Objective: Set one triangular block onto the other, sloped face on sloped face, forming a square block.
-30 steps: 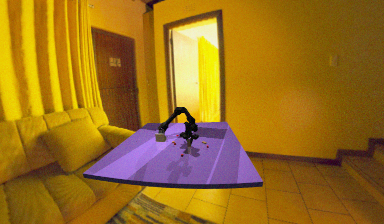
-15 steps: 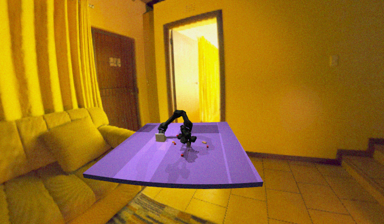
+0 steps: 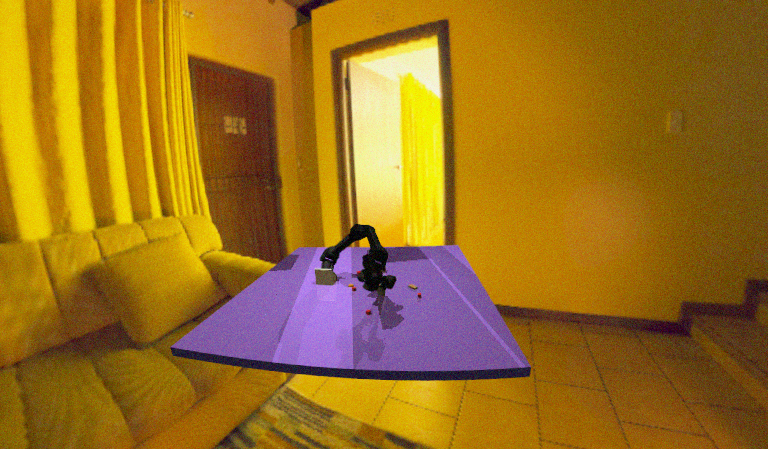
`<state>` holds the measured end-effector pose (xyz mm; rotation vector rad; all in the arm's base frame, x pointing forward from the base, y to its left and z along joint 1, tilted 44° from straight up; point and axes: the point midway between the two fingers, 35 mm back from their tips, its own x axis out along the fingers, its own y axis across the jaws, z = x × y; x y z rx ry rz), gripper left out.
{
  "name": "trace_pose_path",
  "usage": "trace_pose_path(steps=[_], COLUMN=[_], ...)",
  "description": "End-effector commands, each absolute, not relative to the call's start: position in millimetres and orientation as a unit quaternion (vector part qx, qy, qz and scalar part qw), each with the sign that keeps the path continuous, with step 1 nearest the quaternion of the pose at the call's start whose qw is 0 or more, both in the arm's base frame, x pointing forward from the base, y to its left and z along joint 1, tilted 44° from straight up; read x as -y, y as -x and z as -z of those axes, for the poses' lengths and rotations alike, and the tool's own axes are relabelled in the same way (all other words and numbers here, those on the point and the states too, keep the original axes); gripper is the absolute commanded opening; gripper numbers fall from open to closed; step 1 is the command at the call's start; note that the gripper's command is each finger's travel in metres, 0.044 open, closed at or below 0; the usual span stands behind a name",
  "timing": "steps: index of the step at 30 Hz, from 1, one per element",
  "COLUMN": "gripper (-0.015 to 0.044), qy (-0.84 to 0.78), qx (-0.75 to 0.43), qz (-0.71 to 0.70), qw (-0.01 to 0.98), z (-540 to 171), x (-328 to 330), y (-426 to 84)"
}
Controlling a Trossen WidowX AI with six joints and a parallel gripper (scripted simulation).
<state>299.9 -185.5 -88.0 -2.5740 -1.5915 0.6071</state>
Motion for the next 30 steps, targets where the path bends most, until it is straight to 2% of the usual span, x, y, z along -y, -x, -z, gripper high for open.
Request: trace_pose_path(steps=[1, 7, 14, 22, 26, 30], gripper=[0.0289, 0.044, 0.044, 0.044, 0.044, 0.044], qy=[0.834, 0.834, 0.834, 0.861, 0.865, 0.844], qx=[0.515, 0.515, 0.513, 0.444, 0.441, 0.472], qz=[-0.198, -0.198, -0.199, -0.247, -0.238, -0.248], qw=[0.029, 0.029, 0.028, 0.002, -0.011, -0.055], z=[88.3, 88.3, 86.3, 11.7, 12.8, 57.6], x=[185.7, 185.7, 187.5, 248.6, 252.0, 268.6], y=[-299.7, -299.7, -299.4, -278.5, -279.4, -260.3])
